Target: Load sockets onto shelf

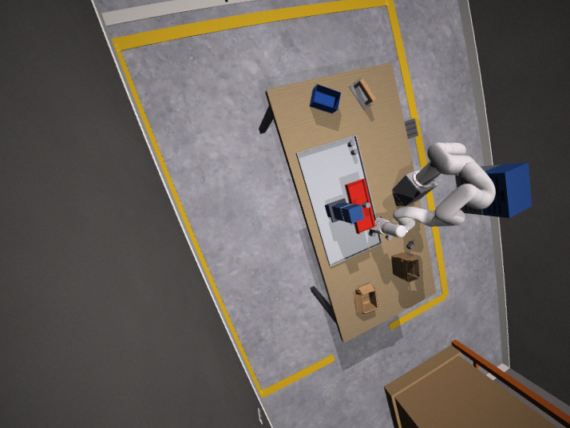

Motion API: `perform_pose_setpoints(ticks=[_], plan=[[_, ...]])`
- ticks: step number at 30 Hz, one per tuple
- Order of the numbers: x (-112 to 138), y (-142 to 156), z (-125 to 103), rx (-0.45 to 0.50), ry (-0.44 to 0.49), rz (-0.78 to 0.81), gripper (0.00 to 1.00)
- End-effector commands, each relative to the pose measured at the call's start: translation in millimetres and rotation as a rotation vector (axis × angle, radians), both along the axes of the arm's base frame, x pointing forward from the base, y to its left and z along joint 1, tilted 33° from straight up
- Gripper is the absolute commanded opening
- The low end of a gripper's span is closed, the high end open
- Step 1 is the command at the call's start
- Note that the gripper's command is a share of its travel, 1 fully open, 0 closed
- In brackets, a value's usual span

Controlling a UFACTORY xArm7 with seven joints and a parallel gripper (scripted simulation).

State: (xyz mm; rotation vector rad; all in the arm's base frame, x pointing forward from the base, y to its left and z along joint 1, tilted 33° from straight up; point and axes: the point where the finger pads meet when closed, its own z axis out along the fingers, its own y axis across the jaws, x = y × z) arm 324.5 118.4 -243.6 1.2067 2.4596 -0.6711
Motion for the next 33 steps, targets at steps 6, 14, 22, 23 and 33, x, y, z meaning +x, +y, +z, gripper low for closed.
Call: perform_pose_setpoints(ticks=[6, 14, 22, 23, 33], plan=[[0.9, 1.9, 0.4, 0.003, -0.002, 0.001, 0.00], [0.9, 1.9, 0.4, 0.003, -0.002, 0.001, 0.00], [0.9, 1.9, 0.4, 0.003, -0.002, 0.001, 0.00], [0.9, 1.9, 0.5, 0.003, -0.002, 0.001, 0.00], [-0.3, 9.8, 12.9, 0.003, -0.002, 0.001, 0.00]])
